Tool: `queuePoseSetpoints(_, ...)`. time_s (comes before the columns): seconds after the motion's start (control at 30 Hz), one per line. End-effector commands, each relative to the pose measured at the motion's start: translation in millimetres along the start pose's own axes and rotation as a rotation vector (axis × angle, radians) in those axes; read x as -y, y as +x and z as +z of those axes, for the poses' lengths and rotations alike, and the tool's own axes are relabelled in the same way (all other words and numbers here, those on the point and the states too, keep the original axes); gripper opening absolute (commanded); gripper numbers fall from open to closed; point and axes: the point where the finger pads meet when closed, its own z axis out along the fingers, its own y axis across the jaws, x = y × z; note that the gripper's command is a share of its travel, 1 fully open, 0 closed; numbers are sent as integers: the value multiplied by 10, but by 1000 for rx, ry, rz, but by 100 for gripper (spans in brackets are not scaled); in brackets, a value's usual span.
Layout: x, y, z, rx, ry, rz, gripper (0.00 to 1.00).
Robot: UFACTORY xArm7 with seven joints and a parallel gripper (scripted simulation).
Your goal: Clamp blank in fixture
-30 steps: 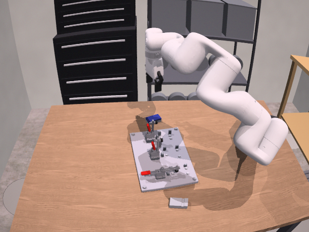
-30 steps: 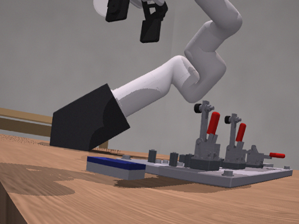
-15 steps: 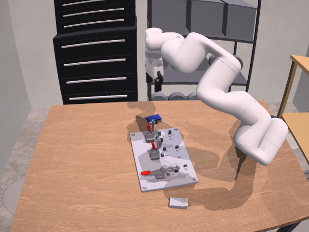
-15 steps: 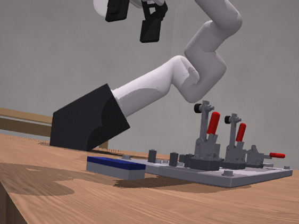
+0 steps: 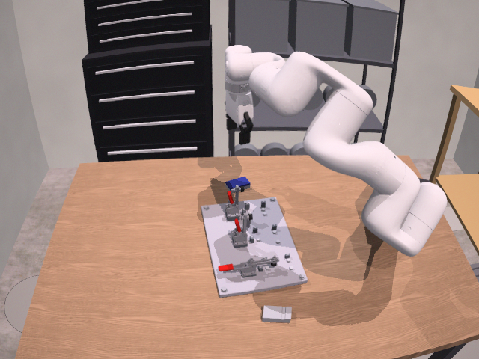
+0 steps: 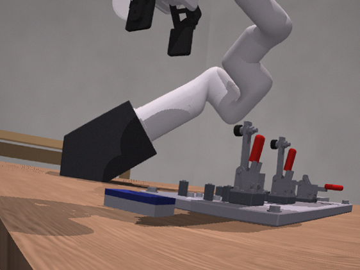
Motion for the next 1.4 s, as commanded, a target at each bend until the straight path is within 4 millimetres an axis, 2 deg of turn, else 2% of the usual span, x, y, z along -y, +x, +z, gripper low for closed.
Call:
queuePoseSetpoints(0.0, -6, -1, 70, 0, -3, 0, 99)
queuePoseSetpoints(0.23, -7, -1, 351, 0, -3, 0, 99)
queuePoseSetpoints(0.3, -7, -1, 351, 0, -3, 0, 99)
queuePoseSetpoints(0.8, -10, -1, 1163, 0, -3, 0, 99)
queuePoseSetpoints(0.87, -10, -1, 1163, 0, -3, 0, 99)
queuePoseSetpoints(1.13, -11, -1, 1456, 0, -3, 0, 99)
queuePoseSetpoints(1.37, -11, -1, 1540, 0, -3, 0, 99)
